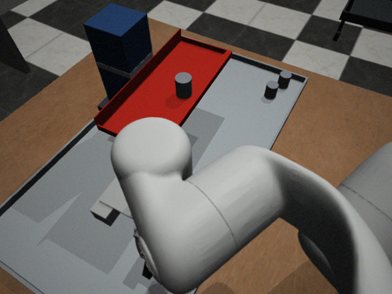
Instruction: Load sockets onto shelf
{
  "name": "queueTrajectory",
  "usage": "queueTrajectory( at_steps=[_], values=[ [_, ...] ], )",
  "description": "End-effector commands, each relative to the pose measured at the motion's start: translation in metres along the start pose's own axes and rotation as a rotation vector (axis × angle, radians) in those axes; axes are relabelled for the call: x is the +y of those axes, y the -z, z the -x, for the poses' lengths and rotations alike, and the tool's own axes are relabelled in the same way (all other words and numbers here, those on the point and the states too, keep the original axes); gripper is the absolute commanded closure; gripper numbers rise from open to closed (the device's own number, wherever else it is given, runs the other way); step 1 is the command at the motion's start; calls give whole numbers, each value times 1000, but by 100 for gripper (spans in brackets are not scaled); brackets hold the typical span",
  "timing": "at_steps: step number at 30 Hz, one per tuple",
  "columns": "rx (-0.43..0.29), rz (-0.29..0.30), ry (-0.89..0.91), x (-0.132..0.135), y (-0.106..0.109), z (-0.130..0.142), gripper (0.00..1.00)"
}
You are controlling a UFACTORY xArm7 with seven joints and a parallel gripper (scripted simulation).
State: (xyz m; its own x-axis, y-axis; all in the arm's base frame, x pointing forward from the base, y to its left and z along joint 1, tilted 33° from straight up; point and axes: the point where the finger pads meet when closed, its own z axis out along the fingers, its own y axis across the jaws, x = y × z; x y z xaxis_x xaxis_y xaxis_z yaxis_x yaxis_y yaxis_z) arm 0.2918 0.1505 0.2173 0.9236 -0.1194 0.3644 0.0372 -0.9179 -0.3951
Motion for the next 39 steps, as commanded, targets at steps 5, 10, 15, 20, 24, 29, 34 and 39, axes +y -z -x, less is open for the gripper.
queueTrajectory(
  at_steps=[5,10,15,20,24,29,34,39],
  values=[
    [2,-1,0,-1,6,1,100],
    [2,-1,0,-1,14,4,100],
    [2,-1,0,-1,26,8,100],
    [2,-1,0,-1,35,12,100],
    [2,-1,0,0,49,17,100],
    [2,-1,0,0,68,24,100],
    [2,-1,0,0,85,30,100],
    [2,-1,0,0,103,37,100]
  ],
)
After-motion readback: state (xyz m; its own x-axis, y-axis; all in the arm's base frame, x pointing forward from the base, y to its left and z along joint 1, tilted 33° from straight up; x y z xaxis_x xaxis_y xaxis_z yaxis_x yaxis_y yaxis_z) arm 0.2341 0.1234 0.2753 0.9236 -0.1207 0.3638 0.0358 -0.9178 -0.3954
